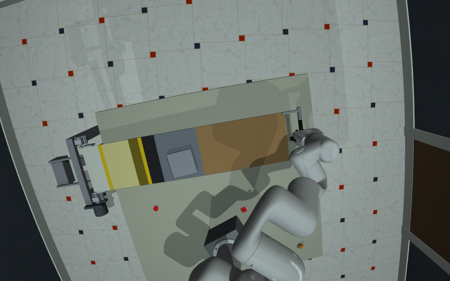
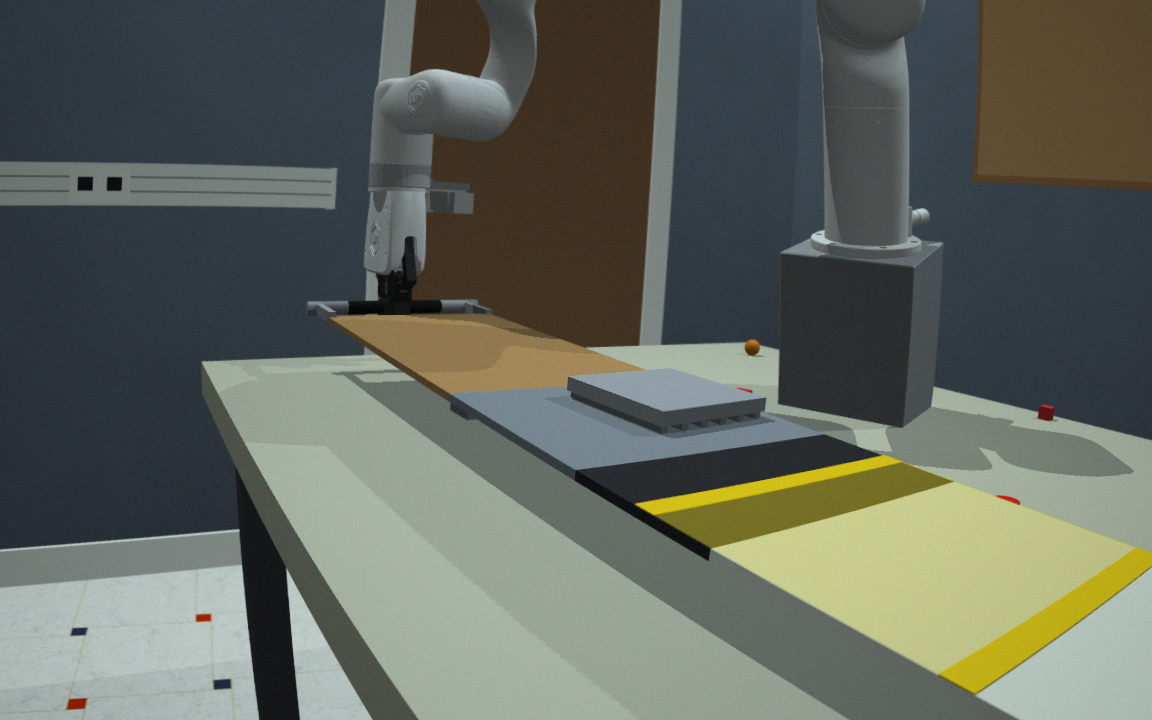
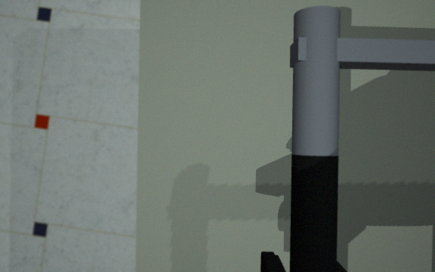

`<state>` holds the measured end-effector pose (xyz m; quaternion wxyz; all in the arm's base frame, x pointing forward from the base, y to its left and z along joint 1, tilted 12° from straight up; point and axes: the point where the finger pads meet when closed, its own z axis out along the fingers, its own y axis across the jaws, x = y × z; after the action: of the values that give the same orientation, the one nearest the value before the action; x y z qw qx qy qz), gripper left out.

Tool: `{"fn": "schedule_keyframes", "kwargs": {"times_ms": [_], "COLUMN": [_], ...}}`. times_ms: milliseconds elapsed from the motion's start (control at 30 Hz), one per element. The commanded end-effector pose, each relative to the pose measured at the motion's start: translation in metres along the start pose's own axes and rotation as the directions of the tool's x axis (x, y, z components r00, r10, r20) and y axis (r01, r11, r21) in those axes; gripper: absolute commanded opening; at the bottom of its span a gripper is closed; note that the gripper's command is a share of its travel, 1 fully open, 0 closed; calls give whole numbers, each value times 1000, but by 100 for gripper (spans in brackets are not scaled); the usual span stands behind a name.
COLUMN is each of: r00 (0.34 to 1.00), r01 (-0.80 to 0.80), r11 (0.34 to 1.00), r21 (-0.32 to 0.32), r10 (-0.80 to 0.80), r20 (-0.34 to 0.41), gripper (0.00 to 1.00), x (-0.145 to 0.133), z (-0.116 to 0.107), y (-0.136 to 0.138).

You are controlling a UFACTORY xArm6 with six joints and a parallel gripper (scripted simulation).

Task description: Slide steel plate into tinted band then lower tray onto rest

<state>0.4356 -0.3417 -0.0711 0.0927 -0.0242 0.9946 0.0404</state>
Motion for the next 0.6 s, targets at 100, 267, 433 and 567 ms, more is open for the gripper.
{"fn": "schedule_keyframes", "kwargs": {"times_ms": [100, 267, 433, 567], "r00": [1000, 1000, 1000, 1000], "r01": [0, 0, 0, 0], "r11": [1000, 1000, 1000, 1000], "r21": [4, 4, 4, 4], "r10": [0, 0, 0, 0], "r20": [4, 4, 4, 4], "gripper": [0, 0, 0, 0], "x": [-2, -2, -2, -1], "z": [-40, -66, -81, -102], "y": [1, 3, 5, 8]}}
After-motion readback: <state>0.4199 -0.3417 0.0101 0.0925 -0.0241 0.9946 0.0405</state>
